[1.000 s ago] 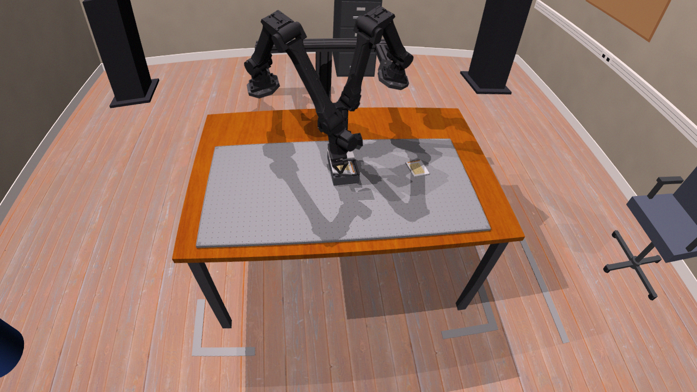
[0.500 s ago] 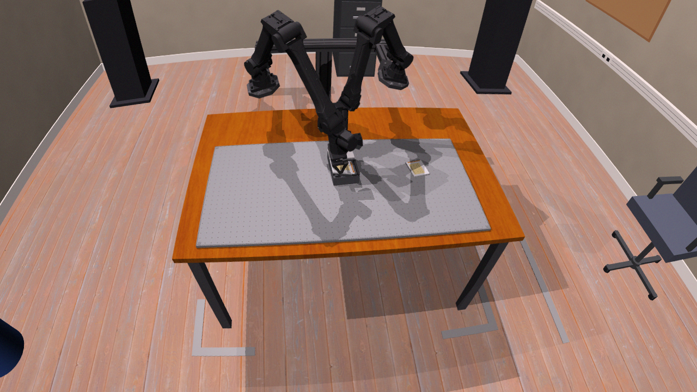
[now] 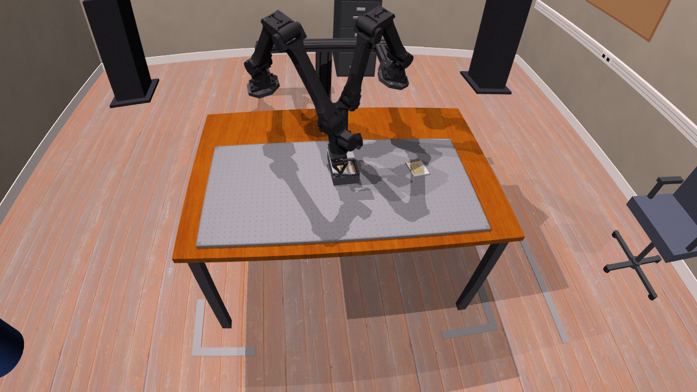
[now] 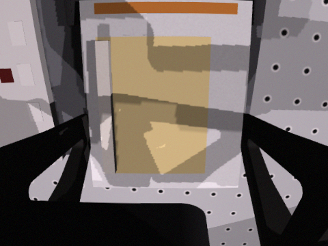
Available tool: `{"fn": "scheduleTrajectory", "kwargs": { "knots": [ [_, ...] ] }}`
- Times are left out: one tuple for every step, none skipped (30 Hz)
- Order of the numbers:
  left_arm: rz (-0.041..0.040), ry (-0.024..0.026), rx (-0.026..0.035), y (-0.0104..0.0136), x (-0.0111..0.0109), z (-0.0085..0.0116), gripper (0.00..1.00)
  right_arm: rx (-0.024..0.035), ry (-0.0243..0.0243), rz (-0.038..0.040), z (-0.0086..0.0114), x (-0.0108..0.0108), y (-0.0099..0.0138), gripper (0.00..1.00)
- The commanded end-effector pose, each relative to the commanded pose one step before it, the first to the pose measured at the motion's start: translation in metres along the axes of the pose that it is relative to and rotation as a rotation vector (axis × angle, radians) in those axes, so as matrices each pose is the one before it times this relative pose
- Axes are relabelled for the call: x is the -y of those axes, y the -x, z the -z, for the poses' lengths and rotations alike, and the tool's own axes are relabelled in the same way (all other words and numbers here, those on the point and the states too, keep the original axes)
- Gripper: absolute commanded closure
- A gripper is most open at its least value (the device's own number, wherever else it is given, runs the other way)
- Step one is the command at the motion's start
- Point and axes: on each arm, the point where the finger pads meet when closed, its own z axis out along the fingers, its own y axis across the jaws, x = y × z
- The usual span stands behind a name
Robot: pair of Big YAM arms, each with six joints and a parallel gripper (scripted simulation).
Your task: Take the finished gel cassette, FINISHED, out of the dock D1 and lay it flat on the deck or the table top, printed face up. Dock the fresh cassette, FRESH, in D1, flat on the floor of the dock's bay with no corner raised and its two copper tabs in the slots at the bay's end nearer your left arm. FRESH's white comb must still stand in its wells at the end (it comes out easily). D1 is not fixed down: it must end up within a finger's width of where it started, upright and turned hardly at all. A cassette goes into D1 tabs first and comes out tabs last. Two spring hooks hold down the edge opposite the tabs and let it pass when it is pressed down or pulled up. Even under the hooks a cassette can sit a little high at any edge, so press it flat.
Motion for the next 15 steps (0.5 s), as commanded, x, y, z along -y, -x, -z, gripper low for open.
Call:
{"fn": "scheduleTrajectory", "kwargs": {
  "knots": [
    [-0.06121, -0.10563, -0.07859, -0.04026, 0.04886, -0.02652, 1.00, 0.00864, -0.01236, 0.00084, 0.00236, 0.00255, 0.01294, 1.00],
    [0.00000, 0.00000, 0.00000, 0.00000, 0.00000, 0.00000, 1.00, 0.00000, 0.00000, 0.00000, 0.00000, 0.00000, 0.00000, 1.00],
    [0.00000, 0.00000, 0.00000, 0.00000, 0.00000, 0.00000, 1.00, 0.00000, 0.00000, 0.00000, 0.00000, 0.00000, 0.00000, 1.00],
    [0.00000, 0.00000, 0.00000, 0.00000, 0.00000, 0.00000, 1.00, 0.00000, 0.00000, 0.00000, 0.00000, 0.00000, 0.00000, 1.00],
    [0.00000, 0.00000, 0.00000, 0.00000, 0.00000, 0.00000, 1.00, 0.00000, 0.00000, 0.00000, 0.00000, 0.00000, 0.00000, 1.00],
    [0.00000, 0.00000, 0.00000, 0.00000, 0.00000, 0.00000, 1.00, 0.00000, 0.00000, 0.00000, -0.00005, 0.00000, 0.00033, 1.00],
    [0.00000, 0.00000, 0.00000, 0.00000, 0.00000, 0.00000, 1.00, 0.00000, 0.00000, 0.00000, -0.00005, 0.00000, 0.00033, 1.00],
    [0.00000, 0.00000, 0.00000, 0.00000, 0.00000, 0.00000, 1.00, 0.00000, 0.00000, 0.00000, -0.00005, 0.00000, 0.00033, 1.00],
    [0.00000, 0.00000, 0.00000, 0.00000, 0.00000, 0.00000, 1.00, 0.00000, 0.00000, 0.00000, 0.00000, 0.00000, 0.00000, 1.00],
    [0.00000, 0.00000, 0.00000, 0.00000, 0.00000, 0.00000, 1.00, 0.00000, 0.00000, 0.00000, 0.00000, 0.00000, 0.00000, 1.00],
    [0.00000, 0.00000, 0.00000, 0.00000, 0.00000, 0.00000, 1.00, 0.00000, 0.00000, 0.00000, 0.00000, 0.00000, 0.00000, 1.00],
    [0.00000, 0.00000, 0.00000, 0.00000, 0.00000, 0.00000, 1.00, 0.00000, 0.00000, 0.00000, -0.00005, 0.00000, 0.00033, 1.00],
    [0.00000, 0.00000, 0.00000, 0.00000, 0.00000, 0.00000, 1.00, 0.00000, 0.00000, 0.00000, -0.00005, 0.00000, 0.00033, 1.00],
    [0.00000, 0.00000, 0.00000, 0.00000, 0.00000, 0.00000, 1.00, 0.00000, 0.00000, 0.00000, -0.00005, 0.00000, 0.00033, 1.00],
    [0.00000, 0.00000, 0.00000, 0.00000, 0.00000, 0.00000, 1.00, 0.00000, 0.00000, 0.00000, 0.00000, 0.00000, 0.00000, 1.00]
  ]
}}
